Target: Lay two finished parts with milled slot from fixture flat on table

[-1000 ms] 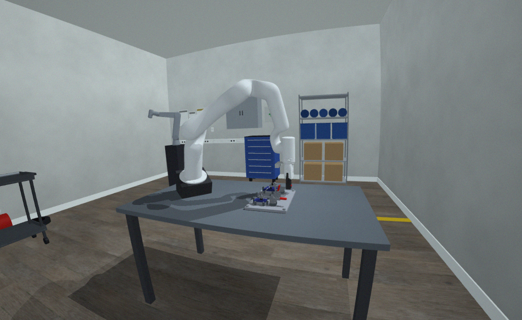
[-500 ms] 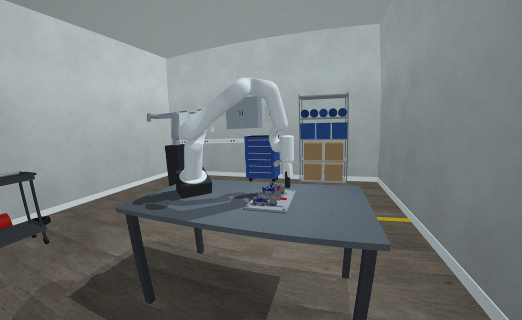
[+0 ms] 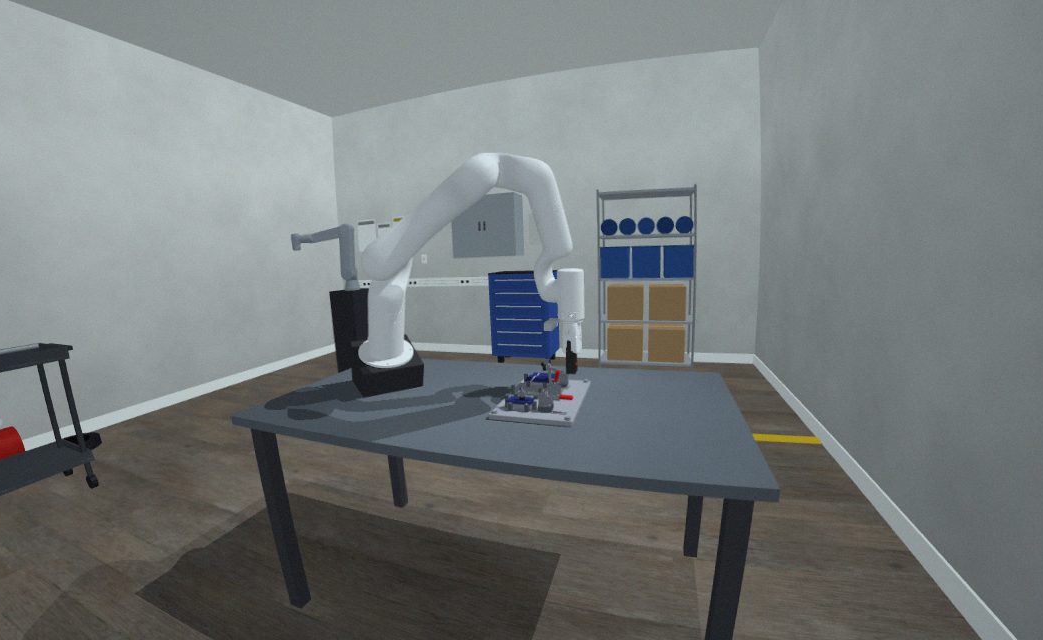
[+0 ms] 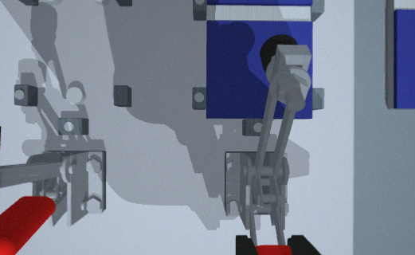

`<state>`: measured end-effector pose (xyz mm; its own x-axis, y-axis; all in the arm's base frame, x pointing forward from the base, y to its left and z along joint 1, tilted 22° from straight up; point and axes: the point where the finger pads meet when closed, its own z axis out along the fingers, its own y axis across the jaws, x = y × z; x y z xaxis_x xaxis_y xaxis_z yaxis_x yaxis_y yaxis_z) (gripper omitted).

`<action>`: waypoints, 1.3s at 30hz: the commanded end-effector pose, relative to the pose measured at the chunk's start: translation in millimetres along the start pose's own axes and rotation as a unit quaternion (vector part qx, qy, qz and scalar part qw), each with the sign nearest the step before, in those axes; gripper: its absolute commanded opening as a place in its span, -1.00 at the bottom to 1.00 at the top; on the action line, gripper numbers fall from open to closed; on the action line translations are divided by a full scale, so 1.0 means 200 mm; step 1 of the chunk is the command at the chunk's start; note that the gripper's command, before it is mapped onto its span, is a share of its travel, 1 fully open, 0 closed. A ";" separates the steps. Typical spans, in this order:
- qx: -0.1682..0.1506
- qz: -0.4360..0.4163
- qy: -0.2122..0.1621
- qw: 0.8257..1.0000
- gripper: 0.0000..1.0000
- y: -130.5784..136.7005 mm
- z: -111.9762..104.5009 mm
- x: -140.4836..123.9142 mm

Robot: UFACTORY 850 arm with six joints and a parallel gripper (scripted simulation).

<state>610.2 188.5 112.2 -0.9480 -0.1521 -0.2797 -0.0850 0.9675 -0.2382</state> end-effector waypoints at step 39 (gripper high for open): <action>0.000 0.000 0.000 1.000 -1.00 0.00 -0.03 0.11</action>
<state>587.8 186.1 110.6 -0.9481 -0.1522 -0.2793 -0.0850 0.9674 -0.2385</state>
